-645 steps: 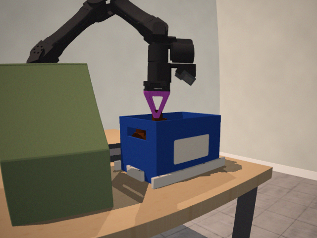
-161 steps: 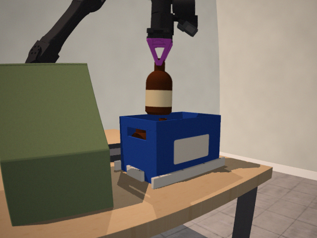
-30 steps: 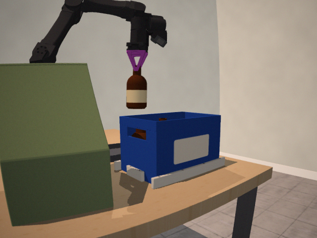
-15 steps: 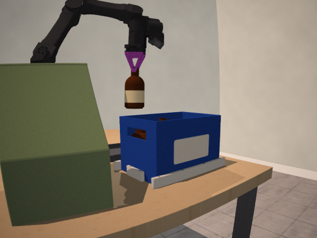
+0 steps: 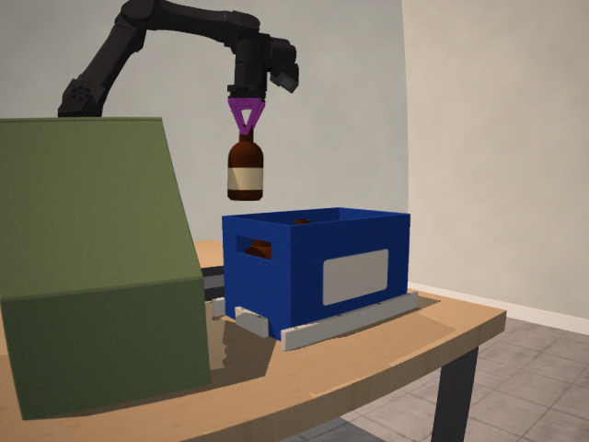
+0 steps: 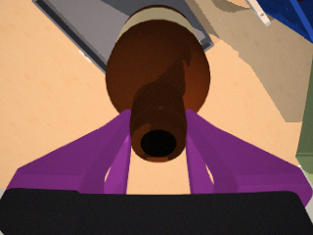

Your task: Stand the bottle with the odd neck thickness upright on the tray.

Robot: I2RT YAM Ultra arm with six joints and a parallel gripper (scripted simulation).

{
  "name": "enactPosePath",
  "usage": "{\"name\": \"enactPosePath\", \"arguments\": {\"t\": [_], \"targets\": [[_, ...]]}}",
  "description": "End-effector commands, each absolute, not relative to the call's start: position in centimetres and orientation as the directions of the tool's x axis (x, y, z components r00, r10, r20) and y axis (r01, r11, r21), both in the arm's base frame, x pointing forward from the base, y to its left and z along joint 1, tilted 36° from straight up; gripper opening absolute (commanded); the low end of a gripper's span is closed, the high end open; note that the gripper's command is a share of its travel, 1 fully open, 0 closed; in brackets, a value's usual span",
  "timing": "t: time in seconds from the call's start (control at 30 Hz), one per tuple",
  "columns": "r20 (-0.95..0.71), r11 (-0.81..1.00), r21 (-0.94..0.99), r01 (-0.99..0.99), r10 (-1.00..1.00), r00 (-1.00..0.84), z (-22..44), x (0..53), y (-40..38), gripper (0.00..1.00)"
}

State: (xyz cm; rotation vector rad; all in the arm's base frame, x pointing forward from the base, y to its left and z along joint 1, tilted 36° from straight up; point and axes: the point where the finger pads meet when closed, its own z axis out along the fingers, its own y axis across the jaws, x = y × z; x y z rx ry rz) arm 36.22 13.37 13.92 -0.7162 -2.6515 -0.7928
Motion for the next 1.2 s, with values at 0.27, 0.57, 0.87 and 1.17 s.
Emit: {"name": "enactPosePath", "arguments": {"t": [0.27, 0.57, 0.87, 1.17], "targets": [[0.364, 0.707, 0.45, 0.545, 0.413, -0.835, 16.5, 37.0, 13.6, 0.0], [0.37, 0.707, 0.446, 0.549, 0.413, -0.832, 16.9, 37.2, 14.5, 0.0], [0.373, 0.703, 0.444, 0.556, 0.419, -0.828, 17.2, 37.3, 14.8, 0.0], [0.371, 0.702, 0.445, 0.556, 0.42, -0.828, 17.6, 37.4, 15.3, 0.0]]}}
